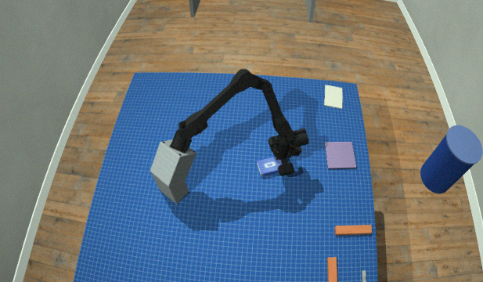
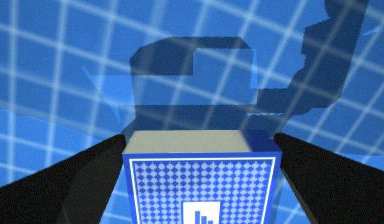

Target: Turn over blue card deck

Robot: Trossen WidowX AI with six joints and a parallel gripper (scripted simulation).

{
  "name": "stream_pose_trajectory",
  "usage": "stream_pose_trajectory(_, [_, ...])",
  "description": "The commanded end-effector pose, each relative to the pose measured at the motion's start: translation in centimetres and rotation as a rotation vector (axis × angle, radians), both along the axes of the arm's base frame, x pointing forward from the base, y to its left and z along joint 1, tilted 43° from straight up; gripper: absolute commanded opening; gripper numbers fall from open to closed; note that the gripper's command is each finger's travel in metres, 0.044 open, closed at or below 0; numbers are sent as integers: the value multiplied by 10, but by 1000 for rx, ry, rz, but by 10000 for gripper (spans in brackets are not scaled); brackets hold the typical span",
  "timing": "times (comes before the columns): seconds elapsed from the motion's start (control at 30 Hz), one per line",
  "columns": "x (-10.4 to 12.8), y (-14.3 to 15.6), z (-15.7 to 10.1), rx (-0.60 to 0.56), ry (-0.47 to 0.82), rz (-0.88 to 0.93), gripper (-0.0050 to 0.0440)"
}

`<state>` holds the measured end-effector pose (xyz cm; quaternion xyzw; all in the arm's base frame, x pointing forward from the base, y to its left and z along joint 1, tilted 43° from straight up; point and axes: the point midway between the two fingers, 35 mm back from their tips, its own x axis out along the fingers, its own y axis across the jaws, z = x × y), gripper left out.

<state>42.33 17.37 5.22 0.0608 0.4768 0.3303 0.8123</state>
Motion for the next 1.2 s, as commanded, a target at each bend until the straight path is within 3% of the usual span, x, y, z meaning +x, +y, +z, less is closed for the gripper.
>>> stream_pose_trajectory(0.0, [3, 2, 6, 1, -17, -4, 415])
stream_pose_trajectory(0.73, [3, 2, 6, 1, -17, -4, 415])
stream_pose_trajectory(0.77, [3, 2, 6, 1, -17, -4, 367])
stream_pose_trajectory(1.17, [3, 2, 6, 1, -17, -4, 367])
